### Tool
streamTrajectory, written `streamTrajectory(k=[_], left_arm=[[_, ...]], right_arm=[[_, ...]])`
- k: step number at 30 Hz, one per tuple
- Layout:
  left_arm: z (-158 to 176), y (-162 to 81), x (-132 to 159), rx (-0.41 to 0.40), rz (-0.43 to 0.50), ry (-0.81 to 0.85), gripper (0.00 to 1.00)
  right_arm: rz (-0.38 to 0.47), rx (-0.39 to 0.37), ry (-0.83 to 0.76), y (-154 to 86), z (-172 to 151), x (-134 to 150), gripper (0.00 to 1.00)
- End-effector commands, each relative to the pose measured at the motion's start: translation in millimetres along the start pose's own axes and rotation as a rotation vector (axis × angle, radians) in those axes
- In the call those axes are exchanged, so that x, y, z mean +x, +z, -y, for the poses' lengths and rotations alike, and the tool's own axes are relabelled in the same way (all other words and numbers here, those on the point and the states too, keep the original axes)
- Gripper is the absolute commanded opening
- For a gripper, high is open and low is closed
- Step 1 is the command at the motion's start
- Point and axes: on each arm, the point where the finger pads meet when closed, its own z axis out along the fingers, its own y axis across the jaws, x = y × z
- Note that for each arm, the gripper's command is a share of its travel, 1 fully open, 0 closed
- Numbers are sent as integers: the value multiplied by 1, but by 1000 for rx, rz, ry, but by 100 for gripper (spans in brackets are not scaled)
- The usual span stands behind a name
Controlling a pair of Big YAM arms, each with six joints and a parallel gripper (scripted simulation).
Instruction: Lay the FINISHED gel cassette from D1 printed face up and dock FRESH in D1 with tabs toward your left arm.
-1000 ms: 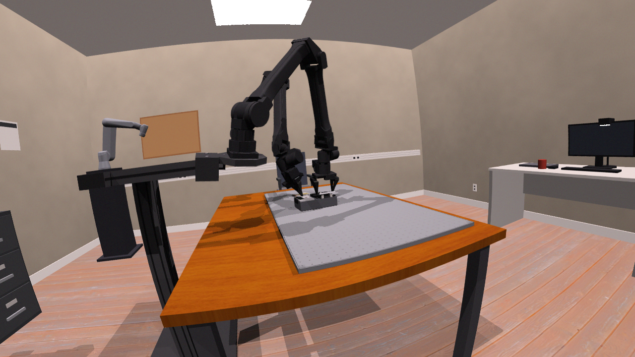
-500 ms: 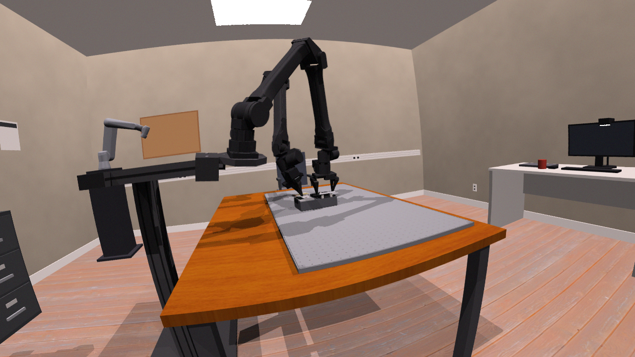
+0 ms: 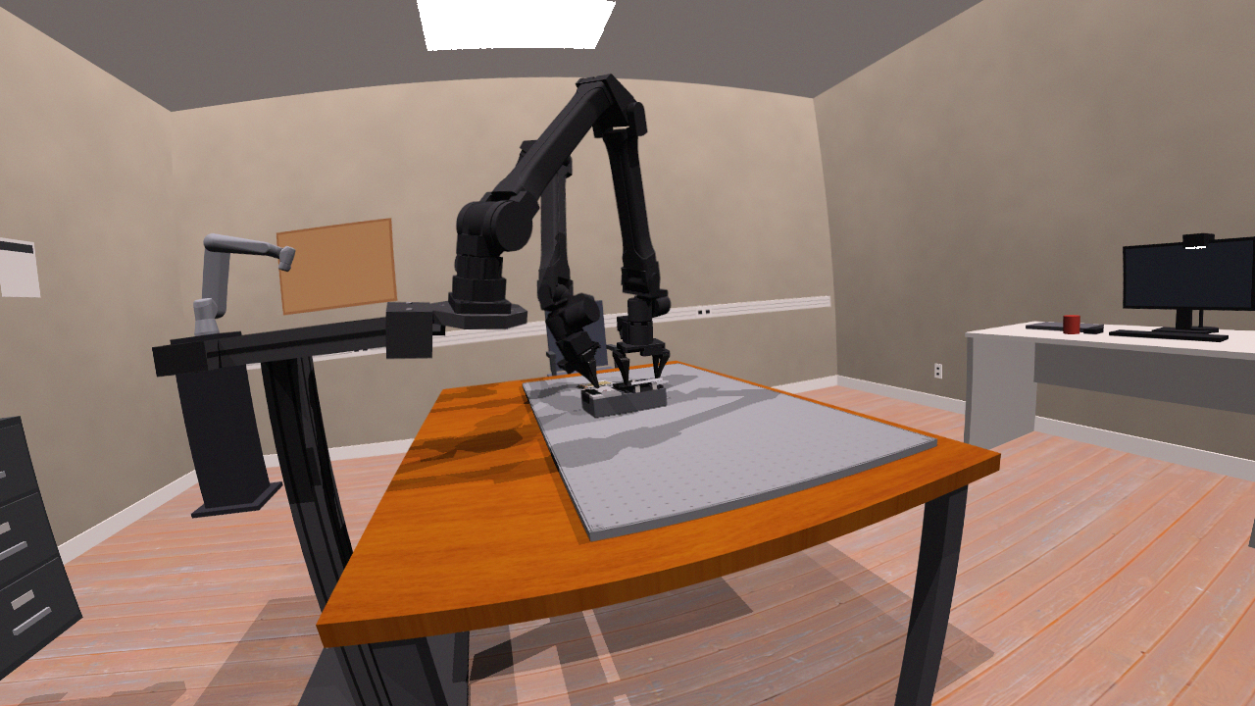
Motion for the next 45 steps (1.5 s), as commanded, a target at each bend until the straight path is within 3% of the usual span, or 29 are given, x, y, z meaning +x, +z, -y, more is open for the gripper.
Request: streamTrajectory(k=[1,45], left_arm=[[-9,5,-6,-14,14,-14,0],[3,15,-1,-14,14,-14,0]], right_arm=[[9,12,0,-4,2,-2,0],[9,12,0,-4,2,-2,0]])
